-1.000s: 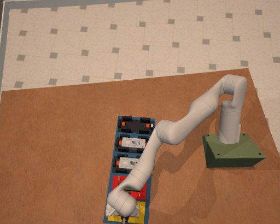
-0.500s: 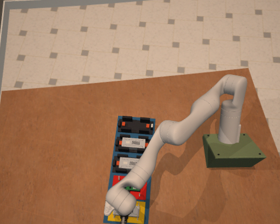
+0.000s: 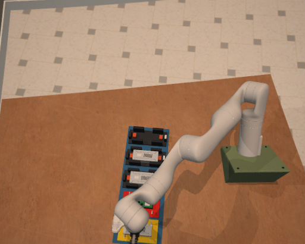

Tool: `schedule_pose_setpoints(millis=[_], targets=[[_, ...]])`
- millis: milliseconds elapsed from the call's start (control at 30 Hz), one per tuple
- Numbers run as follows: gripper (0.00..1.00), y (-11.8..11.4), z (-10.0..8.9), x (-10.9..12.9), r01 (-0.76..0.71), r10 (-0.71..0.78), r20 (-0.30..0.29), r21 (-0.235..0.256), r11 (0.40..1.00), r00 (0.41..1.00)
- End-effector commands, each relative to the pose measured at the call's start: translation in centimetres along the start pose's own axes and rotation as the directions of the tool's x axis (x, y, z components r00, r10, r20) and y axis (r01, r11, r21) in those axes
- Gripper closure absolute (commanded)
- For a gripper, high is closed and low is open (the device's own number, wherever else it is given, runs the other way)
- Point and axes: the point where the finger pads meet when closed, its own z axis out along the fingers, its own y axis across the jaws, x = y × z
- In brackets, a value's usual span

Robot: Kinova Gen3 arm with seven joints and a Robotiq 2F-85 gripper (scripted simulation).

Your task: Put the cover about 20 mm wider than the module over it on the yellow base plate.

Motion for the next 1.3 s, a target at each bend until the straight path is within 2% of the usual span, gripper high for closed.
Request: schedule_pose_setpoints(millis=[0,1267], targets=[[0.00,0.0,0.0,0.1,0.000,0.000,0.000,0.000,1.000,1.000],[0.00,-0.1,1.1,0.1,0.000,0.000,0.002,-0.004,1.000,1.000]])
